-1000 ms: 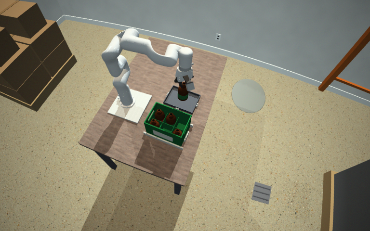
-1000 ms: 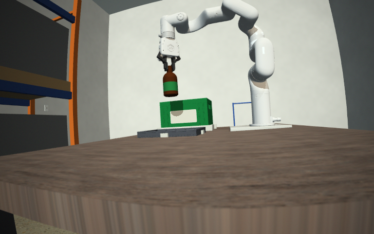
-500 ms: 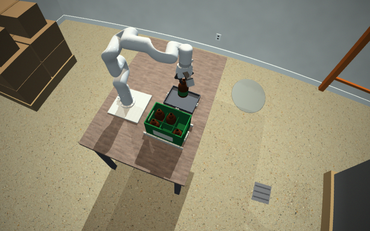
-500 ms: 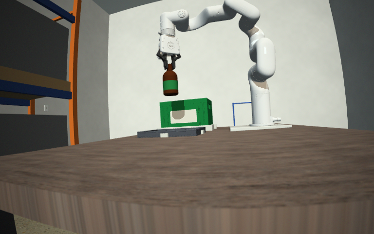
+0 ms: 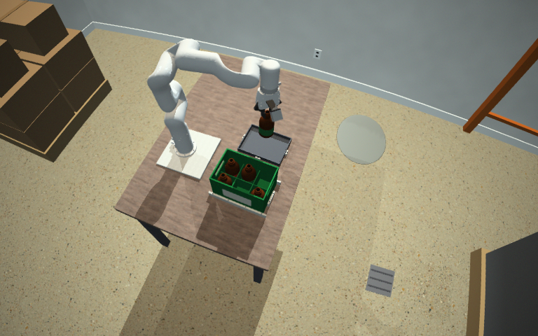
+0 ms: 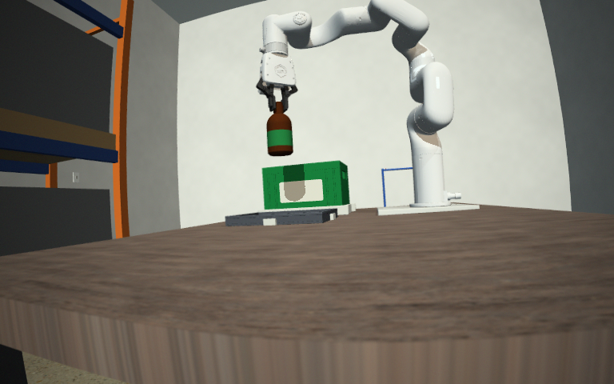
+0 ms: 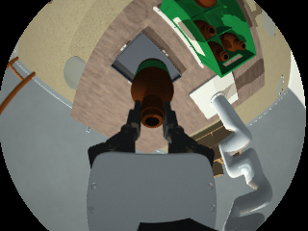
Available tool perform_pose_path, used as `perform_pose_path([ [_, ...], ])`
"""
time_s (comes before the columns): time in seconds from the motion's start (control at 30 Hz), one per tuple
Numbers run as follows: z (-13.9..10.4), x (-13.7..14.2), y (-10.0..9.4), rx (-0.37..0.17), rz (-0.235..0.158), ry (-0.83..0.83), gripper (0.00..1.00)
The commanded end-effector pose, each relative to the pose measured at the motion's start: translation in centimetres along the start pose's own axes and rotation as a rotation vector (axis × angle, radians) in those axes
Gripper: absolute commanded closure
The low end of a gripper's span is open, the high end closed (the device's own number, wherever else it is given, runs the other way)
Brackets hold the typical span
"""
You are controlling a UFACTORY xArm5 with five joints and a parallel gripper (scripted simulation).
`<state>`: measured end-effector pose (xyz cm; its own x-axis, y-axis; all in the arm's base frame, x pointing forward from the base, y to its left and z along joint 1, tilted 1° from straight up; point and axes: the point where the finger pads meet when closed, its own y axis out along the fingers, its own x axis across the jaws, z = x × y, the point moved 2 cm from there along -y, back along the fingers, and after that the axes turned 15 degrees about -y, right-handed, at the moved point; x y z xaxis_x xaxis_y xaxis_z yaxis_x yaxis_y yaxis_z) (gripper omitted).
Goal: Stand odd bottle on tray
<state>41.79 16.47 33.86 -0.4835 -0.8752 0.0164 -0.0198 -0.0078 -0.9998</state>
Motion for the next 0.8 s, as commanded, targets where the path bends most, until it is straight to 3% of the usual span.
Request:
perform_pose_path([
  [0.0, -0.4, -0.4, -0.2, 0.003, 0.003, 0.0, 1.0],
  [0.77, -2.7, -2.2, -0.2, 0.004, 0.003, 0.0, 1.0],
])
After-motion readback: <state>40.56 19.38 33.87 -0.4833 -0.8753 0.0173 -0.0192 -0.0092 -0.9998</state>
